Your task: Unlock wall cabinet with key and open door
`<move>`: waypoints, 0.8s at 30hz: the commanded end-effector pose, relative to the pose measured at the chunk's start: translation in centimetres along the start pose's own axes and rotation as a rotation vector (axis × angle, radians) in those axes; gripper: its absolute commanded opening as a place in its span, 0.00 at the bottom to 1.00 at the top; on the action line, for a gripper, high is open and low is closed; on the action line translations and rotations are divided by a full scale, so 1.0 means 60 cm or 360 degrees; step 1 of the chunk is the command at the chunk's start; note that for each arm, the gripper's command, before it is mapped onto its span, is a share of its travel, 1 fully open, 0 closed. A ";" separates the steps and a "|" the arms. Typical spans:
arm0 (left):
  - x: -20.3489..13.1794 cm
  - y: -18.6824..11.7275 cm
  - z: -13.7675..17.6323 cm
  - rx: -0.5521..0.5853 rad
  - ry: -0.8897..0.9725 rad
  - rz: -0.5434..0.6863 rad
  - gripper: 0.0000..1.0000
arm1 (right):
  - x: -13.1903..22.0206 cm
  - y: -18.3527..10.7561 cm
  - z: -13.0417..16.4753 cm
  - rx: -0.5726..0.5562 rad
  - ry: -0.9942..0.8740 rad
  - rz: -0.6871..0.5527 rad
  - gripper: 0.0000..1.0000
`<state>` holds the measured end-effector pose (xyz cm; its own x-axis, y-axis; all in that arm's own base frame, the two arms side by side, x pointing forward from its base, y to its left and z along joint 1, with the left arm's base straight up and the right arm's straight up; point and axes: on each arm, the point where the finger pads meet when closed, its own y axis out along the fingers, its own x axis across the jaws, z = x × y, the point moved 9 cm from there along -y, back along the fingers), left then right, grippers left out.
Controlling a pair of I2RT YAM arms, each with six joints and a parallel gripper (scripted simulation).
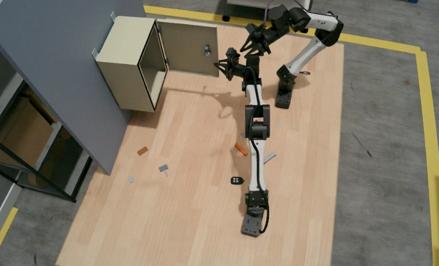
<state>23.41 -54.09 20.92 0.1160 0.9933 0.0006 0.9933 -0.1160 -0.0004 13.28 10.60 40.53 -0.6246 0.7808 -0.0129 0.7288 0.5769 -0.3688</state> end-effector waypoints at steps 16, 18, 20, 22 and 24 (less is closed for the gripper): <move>-0.005 0.000 -0.005 0.0003 0.0000 -0.0018 1.00 | -0.002 0.002 0.005 0.0005 0.0005 0.0002 0.37; 0.002 -0.005 -0.046 -0.0013 -0.0020 0.0037 1.00 | -0.002 0.002 0.005 0.0005 0.0005 0.0002 0.37; 0.002 -0.010 -0.036 0.0017 0.0062 0.0133 1.00 | -0.002 0.002 0.005 0.0005 0.0005 0.0002 0.37; 0.005 -0.014 -0.036 0.0038 0.0115 0.0211 1.00 | -0.002 0.002 0.005 0.0005 0.0005 0.0002 0.37; 0.011 -0.024 -0.036 0.0068 0.0184 0.0313 1.00 | -0.002 0.002 0.005 0.0005 0.0005 0.0002 0.37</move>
<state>22.99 -53.60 20.08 0.1937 0.9762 0.0975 0.9807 -0.1902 -0.0441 13.28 10.60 40.53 -0.6246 0.7808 -0.0129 0.7288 0.5769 -0.3688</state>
